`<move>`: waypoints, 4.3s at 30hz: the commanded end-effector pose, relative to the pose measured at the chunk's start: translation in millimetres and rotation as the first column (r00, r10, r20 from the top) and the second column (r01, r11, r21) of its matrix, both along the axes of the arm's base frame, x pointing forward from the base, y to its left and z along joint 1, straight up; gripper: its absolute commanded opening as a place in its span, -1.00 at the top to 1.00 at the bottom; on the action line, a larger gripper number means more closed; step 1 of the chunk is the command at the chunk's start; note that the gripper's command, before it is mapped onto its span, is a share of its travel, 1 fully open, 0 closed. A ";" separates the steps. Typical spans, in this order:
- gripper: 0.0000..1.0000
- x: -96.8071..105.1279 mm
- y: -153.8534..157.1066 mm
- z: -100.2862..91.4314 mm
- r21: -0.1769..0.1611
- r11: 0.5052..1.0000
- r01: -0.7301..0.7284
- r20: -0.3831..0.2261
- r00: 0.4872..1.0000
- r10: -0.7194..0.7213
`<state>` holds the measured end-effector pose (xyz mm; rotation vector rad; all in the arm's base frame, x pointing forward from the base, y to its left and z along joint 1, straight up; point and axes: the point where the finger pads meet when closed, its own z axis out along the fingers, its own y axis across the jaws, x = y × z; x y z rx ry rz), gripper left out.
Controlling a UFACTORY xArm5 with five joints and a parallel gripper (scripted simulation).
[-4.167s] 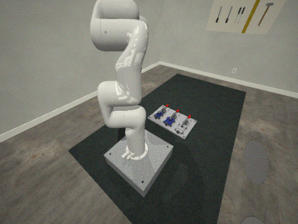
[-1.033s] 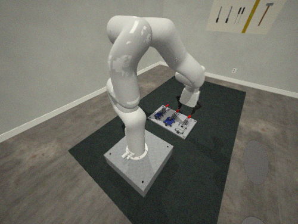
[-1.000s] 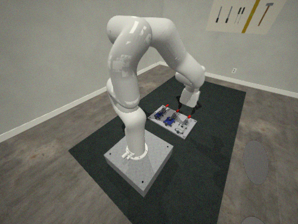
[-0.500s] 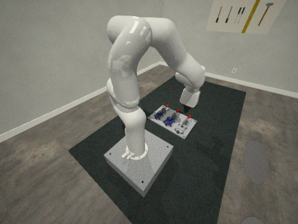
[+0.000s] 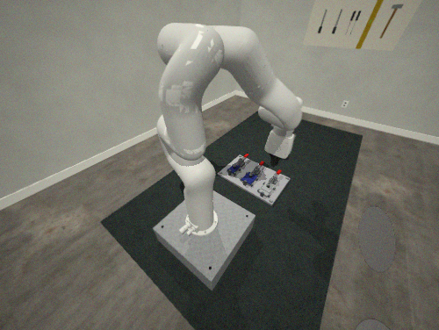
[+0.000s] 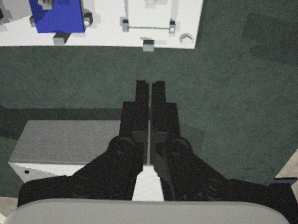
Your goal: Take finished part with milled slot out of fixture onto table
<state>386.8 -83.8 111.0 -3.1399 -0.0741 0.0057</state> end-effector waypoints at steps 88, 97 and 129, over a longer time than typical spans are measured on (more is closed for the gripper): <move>0.05 1.2 -0.2 1.3 -0.001 1.000 0.000 0.004 1.000 0.000; 0.05 1.2 -0.2 1.3 -0.001 1.000 0.000 0.004 1.000 0.000; 0.05 1.2 -0.2 1.4 -0.001 1.000 0.000 0.004 1.000 0.000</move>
